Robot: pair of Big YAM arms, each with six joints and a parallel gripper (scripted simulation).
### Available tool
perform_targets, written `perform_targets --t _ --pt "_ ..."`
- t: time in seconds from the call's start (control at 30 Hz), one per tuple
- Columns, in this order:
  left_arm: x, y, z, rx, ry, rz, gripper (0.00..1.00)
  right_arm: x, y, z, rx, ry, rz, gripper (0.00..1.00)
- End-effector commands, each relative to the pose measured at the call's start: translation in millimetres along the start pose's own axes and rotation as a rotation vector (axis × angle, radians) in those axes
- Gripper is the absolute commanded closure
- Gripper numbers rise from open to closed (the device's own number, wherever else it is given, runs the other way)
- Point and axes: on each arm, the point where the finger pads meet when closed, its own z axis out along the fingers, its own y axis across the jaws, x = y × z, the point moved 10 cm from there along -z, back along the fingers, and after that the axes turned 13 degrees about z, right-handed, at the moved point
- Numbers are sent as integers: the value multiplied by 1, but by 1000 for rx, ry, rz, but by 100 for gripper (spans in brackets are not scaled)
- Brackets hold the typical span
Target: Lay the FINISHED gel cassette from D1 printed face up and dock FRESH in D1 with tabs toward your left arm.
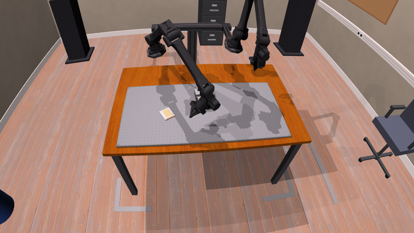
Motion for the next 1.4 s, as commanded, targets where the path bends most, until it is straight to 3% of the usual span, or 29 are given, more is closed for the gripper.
perform_targets --t 0.0,0.5,0.93,1.37 --pt "-5 2 -6 -14 -30 -15 100 40 -9 -16 6 -33 171 100" --pt "-5 2 -6 -14 -30 -15 100 110 10 -2 -99 -133 495 100" --pt "-5 2 -6 -14 -30 -15 100 162 36 9 -156 -177 663 100" --pt "-5 2 -6 -14 -30 -15 100 221 76 19 -262 -241 956 100"
